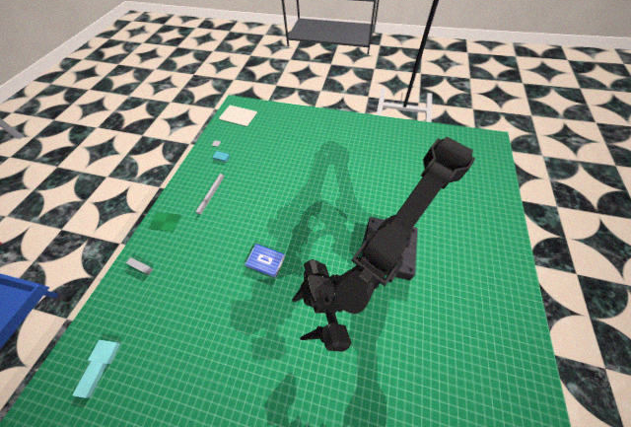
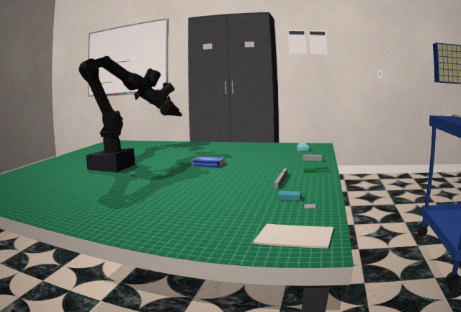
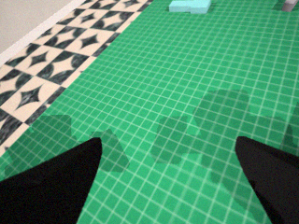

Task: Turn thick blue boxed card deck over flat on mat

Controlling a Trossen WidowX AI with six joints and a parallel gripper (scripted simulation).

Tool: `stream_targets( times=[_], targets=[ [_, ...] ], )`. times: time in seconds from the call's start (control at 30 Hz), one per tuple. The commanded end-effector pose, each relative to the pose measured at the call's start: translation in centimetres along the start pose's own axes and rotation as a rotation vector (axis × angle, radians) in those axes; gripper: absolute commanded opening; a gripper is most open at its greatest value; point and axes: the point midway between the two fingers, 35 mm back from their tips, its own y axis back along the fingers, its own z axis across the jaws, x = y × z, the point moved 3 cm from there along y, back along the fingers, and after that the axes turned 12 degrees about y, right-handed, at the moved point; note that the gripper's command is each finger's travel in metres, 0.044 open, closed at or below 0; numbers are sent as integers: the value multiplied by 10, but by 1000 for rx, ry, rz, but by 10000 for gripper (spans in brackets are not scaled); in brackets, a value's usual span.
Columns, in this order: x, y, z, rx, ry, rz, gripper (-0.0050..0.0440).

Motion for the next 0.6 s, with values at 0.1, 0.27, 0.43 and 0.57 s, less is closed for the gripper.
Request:
stream_targets(
  times=[0.1, 0.27, 0.43, 0.57],
  targets=[
    [-5, 2, 1, -5, -6, -15, 400],
    [-5, 2, 1, -5, -6, -15, 400],
    [-5, 2, 1, -5, -6, -15, 400],
    [-5, 2, 1, -5, -6, -15, 440]
  ],
)
